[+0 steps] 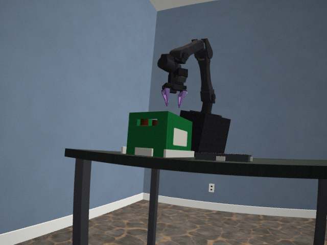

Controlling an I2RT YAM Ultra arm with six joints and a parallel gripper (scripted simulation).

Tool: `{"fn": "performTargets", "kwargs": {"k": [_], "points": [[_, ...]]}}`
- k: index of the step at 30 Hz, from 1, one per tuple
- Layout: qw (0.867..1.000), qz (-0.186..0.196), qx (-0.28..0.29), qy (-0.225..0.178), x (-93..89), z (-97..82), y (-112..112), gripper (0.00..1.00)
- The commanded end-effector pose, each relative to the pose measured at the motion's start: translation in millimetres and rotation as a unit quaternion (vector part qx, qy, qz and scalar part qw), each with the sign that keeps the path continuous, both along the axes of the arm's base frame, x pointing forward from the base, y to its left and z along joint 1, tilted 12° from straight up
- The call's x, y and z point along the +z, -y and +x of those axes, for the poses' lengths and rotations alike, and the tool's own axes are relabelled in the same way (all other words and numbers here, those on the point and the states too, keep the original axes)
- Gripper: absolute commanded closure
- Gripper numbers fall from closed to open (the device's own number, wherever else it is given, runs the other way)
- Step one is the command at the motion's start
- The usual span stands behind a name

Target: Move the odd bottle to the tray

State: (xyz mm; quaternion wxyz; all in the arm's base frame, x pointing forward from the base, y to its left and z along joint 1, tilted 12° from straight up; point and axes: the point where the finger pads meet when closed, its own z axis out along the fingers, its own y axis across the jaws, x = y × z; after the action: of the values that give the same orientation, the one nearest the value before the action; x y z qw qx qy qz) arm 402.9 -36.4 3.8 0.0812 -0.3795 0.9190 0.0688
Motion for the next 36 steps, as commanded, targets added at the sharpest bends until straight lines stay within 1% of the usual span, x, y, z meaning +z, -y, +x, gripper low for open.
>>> {"fn": "performTargets", "kwargs": {"k": [1, 8, 13, 17, 19, 22, 25, 26, 28, 29, 33, 35, 36], "points": [[1.0, 0.001, -0.005, 0.013, 5.7, 1.5, 0.5, 0.39], [1.0, 0.002, -0.004, 0.007, 0.0, -0.1, -0.8, 0.39], [1.0, 0.004, -0.002, -0.004, -10.9, -2.3, -3.6, 0.39], [1.0, 0.002, -0.003, 0.004, -7.7, 0.0, -2.8, 0.39], [1.0, 0.003, -0.004, -0.004, -16.0, -2.0, -3.2, 0.39], [1.0, 0.003, -0.001, -0.003, -18.6, -1.3, -6.0, 0.39], [1.0, 0.002, -0.001, 0.001, -16.3, 0.1, -6.2, 0.39], [1.0, -0.001, -0.007, 0.019, -5.2, 7.4, -0.3, 0.39], [1.0, 0.003, -0.006, -0.002, -22.2, -0.6, -2.9, 0.39], [1.0, 0.003, -0.005, -0.004, -25.6, -1.2, -4.2, 0.39], [1.0, 0.003, -0.002, -0.005, -31.0, -0.5, -7.7, 0.39], [1.0, 0.001, -0.002, 0.003, -27.9, 1.9, -7.4, 0.39], [1.0, 0.002, -0.003, 0.0, -31.7, 1.0, -7.1, 0.39]]}}
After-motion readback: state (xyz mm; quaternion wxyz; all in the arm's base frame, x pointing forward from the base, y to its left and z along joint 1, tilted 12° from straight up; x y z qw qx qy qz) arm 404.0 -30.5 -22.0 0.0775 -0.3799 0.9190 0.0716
